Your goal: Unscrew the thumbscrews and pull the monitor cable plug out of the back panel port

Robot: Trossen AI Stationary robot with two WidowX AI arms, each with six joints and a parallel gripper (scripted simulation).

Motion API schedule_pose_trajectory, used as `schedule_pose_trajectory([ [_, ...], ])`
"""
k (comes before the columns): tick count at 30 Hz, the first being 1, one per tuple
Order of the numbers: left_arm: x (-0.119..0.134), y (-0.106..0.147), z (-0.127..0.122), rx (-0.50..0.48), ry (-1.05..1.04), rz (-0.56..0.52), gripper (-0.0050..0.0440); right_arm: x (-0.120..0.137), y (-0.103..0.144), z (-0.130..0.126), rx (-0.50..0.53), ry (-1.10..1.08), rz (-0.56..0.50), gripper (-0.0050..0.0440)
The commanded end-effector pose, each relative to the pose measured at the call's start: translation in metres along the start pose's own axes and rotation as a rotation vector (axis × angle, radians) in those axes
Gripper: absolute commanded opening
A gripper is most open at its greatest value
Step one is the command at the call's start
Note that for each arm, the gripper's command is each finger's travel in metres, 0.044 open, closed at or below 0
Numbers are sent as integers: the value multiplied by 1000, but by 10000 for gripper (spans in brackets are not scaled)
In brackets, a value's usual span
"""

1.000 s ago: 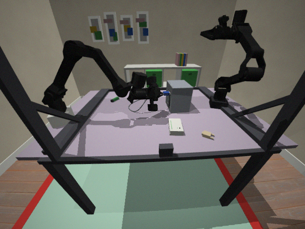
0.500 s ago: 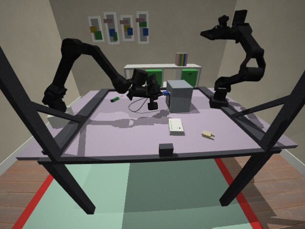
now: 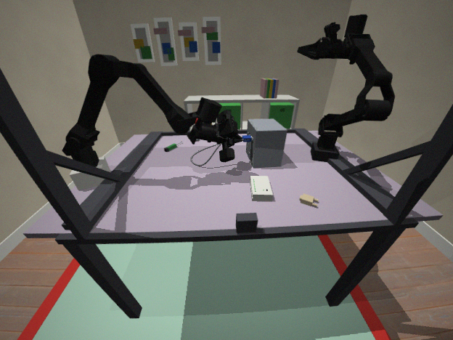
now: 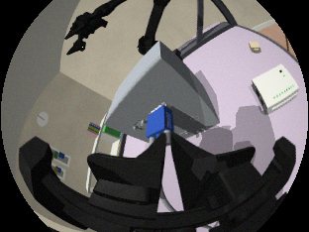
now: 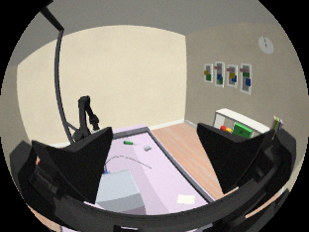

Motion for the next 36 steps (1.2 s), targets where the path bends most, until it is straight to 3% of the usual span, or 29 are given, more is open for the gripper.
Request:
schedule_pose_trajectory([
  [1,-8,3,12,8,45,-18,0,-3,0,1,-1,6,-1,440],
  [3,-8,3,12,8,45,-18,0,-3,0,1,-1,6,-1,440],
  [6,-8,3,12,8,45,-18,72,-3,0,1,-1,6,-1,440],
  [8,-8,3,12,8,45,-18,72,-3,0,1,-1,6,-1,440],
  [23,-8,3,12,8,45,-18,432,-3,0,1,-1,6,-1,440],
  [36,-8,1,9,-24,-5,-28,440,-3,0,1,-1,6,-1,440],
])
Point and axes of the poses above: on each arm, the point midway between the two fingers, 35 mm back from their tips, its own y axis back along the fingers, its own z axis across the jaws, x = y × z, the point moved 7 cm from there along y, back along the fingers, and after that the axes turned 1 degree about y, right-handed, at the moved point
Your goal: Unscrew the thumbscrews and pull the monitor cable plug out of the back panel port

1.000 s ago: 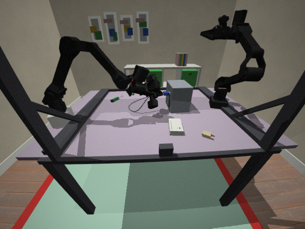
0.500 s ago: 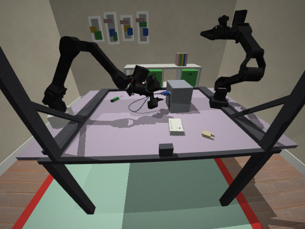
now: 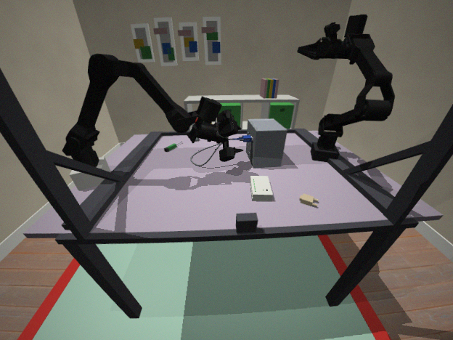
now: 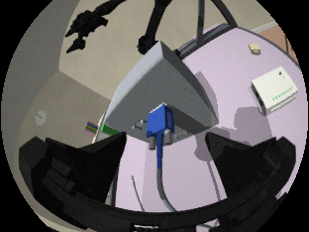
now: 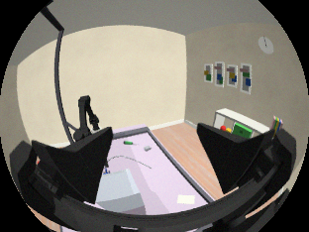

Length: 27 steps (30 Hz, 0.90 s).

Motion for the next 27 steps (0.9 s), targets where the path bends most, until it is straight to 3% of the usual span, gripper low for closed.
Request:
schedule_pose_trajectory([
  [1,-9,1,4,-65,-60,-34,440,-3,0,1,-1,6,-1,440],
  [12,-1,-3,-23,-333,-433,-23,440,-3,0,1,-1,6,-1,440],
  [19,0,-3,-25,-352,-457,-17,440,-3,0,1,-1,6,-1,440],
  [21,0,-3,-25,-352,-457,-17,392,-3,0,1,-1,6,-1,440],
  [23,0,-3,-25,-352,-457,-17,392,-3,0,1,-1,6,-1,440],
  [27,0,-3,-25,-352,-457,-17,296,-3,0,1,-1,6,-1,440],
])
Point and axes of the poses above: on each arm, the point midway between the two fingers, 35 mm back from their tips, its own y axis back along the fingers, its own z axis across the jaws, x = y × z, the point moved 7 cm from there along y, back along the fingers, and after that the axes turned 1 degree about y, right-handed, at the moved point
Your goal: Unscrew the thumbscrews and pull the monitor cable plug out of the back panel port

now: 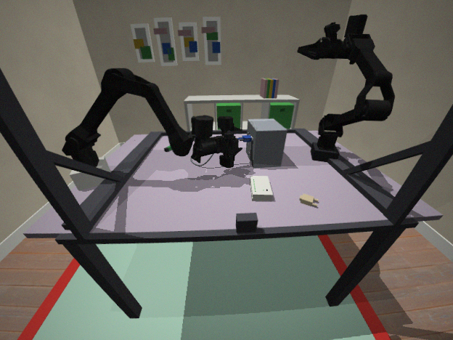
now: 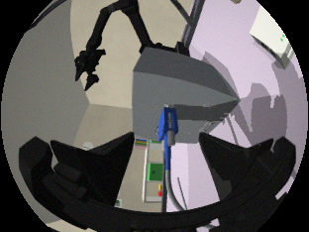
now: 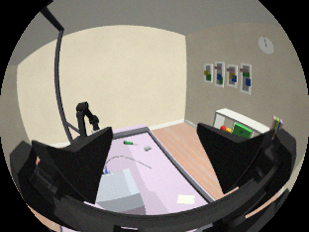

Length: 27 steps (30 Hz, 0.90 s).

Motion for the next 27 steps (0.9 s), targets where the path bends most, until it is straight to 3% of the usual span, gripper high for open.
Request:
schedule_pose_trajectory([
  [1,-3,0,8,-18,9,-1,272,-3,0,1,-1,6,-1,440],
  [11,-3,0,8,-18,9,-1,32,-3,0,1,-1,6,-1,440],
  [16,-3,0,8,-18,9,-1,1,-3,0,1,-1,6,-1,440],
  [27,-3,0,12,12,52,-1,0,-3,0,1,-1,6,-1,440],
])
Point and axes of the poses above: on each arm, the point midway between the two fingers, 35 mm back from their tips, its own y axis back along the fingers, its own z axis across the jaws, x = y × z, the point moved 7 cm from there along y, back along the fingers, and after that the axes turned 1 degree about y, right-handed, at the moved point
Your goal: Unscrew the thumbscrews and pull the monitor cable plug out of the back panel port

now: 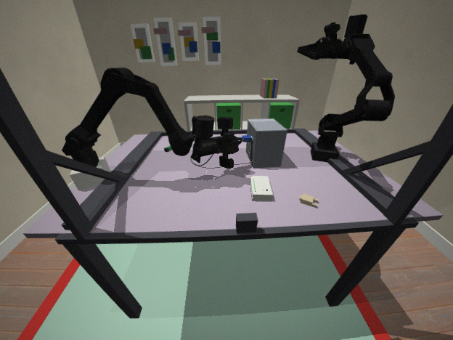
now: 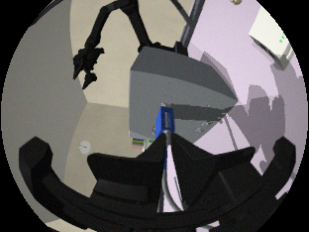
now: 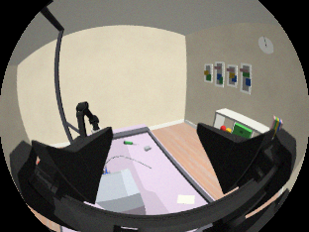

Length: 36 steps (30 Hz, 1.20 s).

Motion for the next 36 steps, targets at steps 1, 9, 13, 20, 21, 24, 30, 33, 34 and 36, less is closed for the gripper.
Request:
schedule_pose_trajectory([
  [1,-3,0,14,-5,37,-6,0,-3,0,1,-1,6,-1,440],
  [9,-3,0,17,25,81,-6,0,-3,0,1,-1,6,-1,440],
  [13,-3,-1,21,62,133,-5,0,-3,0,1,-1,6,-1,440],
  [20,-2,-1,24,90,172,-6,0,-3,0,1,-1,6,-1,440],
  [21,-2,-1,25,99,186,-6,0,-3,0,1,-1,6,-1,440],
  [24,-2,-1,25,106,195,-6,0,-3,0,1,-1,6,-1,440],
  [30,-1,-2,29,143,247,-6,0,-3,0,1,-1,6,-1,440],
  [33,-1,-2,32,170,286,-6,0,-3,0,1,-1,6,-1,440],
  [34,0,-2,33,180,299,-6,0,-3,0,1,-1,6,-1,440],
  [36,0,-2,34,183,304,-6,0,-3,0,1,-1,6,-1,440],
])
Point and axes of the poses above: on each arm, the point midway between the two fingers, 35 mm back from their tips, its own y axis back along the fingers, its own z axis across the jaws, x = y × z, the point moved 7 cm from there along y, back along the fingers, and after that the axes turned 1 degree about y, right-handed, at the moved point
